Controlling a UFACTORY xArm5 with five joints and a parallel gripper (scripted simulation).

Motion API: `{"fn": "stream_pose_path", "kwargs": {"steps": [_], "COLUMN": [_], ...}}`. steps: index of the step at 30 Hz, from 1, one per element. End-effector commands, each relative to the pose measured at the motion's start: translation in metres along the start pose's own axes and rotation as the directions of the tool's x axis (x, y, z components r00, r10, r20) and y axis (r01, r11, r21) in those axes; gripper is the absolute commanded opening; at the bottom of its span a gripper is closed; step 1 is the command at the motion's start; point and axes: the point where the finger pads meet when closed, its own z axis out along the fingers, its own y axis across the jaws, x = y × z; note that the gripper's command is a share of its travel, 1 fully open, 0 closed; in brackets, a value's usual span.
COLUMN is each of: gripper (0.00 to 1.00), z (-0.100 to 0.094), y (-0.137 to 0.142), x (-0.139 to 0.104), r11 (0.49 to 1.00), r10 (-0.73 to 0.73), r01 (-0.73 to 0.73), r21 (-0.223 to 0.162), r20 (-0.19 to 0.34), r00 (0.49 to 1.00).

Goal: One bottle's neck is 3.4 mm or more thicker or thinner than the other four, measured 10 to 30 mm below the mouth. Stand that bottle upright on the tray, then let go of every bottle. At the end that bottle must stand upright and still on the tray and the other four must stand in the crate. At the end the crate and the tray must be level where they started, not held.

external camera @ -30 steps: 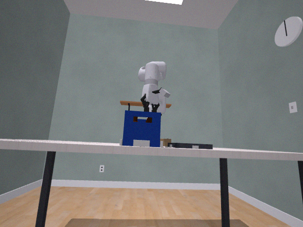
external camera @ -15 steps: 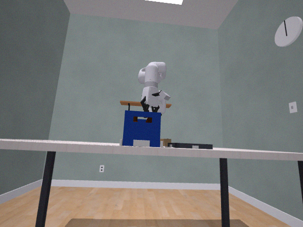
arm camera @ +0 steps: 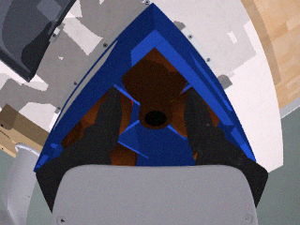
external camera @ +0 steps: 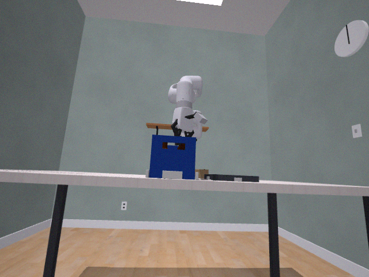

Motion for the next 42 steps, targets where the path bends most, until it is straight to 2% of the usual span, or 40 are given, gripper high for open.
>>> {"fn": "stream_pose_path", "kwargs": {"steps": [1, 13, 14, 42], "gripper": [0.65, 0.65, 0.00, 0.00], "z": [-0.0013, -0.0013, -0.0013, -0.0013], "y": [0.0010, 0.0010, 0.0010, 0.0010], "x": [0.0008, 0.0008, 0.0008, 0.0008], "r11": [1.000, 1.000, 1.000, 1.000], "r10": [0.000, 0.000, 0.000, 0.000], "r01": [0.000, 0.000, 0.000, 0.000], "r21": [-0.003, -0.003, -0.003, -0.003], "r20": [-0.002, -0.002, -0.002, -0.002], "r00": [1.000, 1.000, 1.000, 1.000]}}
